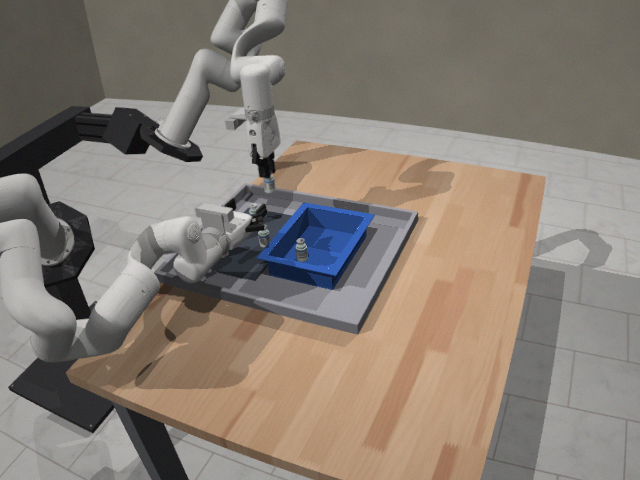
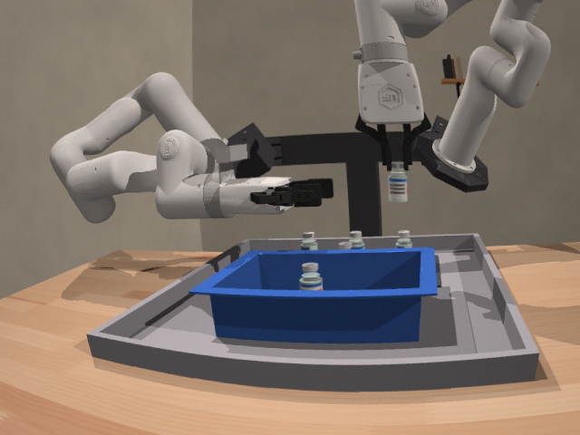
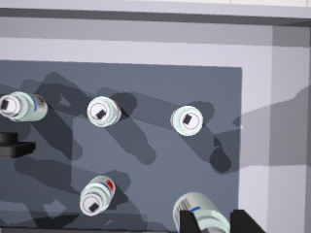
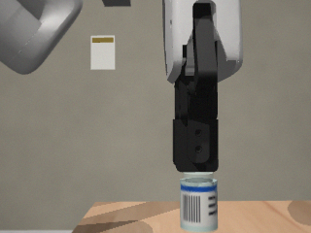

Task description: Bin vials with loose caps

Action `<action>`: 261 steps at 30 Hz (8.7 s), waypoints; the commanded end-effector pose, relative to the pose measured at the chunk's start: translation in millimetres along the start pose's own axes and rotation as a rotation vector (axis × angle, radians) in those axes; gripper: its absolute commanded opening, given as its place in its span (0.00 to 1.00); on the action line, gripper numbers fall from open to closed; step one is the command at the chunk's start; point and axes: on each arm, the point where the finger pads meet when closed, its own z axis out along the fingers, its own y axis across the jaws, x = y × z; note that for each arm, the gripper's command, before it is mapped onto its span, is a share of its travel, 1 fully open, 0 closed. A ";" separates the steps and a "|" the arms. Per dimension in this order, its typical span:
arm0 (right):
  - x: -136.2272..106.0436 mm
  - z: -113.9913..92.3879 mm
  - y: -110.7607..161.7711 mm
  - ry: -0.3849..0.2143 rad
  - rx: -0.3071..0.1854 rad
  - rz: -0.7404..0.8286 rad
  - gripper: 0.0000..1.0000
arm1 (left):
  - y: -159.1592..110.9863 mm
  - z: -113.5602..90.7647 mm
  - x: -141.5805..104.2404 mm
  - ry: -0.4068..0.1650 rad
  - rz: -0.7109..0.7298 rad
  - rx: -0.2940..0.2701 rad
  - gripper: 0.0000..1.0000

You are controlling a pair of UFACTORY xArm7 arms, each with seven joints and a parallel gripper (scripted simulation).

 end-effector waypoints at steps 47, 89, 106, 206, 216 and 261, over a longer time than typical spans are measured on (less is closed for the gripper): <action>2.8 70.9 -0.4 0.004 0.002 -0.003 1.00 | -1.3 -3.6 -0.8 -0.003 0.000 0.004 0.23; 2.9 118.9 0.1 0.003 0.002 -0.002 1.00 | -1.9 -3.9 -1.3 -0.003 0.000 0.004 0.23; 2.5 119.8 -0.2 0.003 0.002 -0.002 0.00 | -1.3 -3.4 -0.7 -0.003 0.000 0.004 0.23; 3.1 120.1 -0.2 0.003 0.001 -0.003 0.00 | -1.8 -3.8 -1.4 0.001 -0.276 0.004 0.23; 3.0 120.2 0.0 0.003 0.001 -0.003 0.00 | -1.7 -3.7 -1.1 0.001 -0.309 0.004 0.23; 2.6 120.4 0.0 0.003 0.001 -0.003 0.00 | -1.3 -3.3 -1.0 0.002 -0.568 0.003 0.23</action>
